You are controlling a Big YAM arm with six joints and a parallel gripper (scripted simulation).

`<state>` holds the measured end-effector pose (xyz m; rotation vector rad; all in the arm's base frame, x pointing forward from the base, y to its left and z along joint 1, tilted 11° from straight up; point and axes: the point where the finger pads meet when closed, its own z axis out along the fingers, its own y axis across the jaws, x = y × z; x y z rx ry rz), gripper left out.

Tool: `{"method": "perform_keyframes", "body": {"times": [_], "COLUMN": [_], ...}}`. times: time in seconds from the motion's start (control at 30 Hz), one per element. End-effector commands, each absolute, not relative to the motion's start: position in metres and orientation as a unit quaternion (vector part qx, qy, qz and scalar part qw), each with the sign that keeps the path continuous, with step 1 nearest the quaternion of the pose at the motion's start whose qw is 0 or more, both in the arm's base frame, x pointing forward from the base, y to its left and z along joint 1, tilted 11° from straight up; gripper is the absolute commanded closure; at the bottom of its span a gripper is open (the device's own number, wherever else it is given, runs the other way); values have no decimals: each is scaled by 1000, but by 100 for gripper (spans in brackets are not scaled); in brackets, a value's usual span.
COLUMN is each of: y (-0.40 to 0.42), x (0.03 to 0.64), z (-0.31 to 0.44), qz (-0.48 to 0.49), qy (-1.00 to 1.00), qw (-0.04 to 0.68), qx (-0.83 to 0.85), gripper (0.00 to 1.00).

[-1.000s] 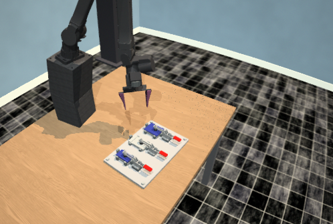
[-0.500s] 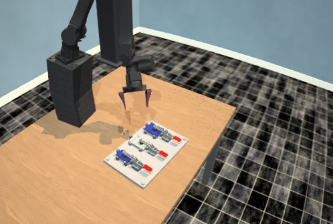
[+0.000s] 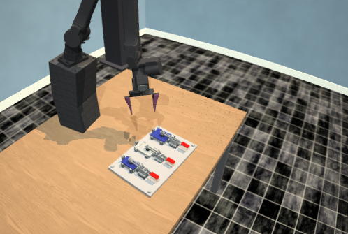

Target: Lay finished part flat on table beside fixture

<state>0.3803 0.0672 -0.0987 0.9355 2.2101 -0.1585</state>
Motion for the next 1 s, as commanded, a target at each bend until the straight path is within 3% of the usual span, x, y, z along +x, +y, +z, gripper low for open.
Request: {"method": "perform_keyframes", "body": {"times": [0.0,0.97], "y": [75,66], "x": [385,387], "z": [-99,-94], "qz": [-56,-62], "qy": [857,862], "qw": [363,355], "qx": [361,356], "gripper": [0,0]}}
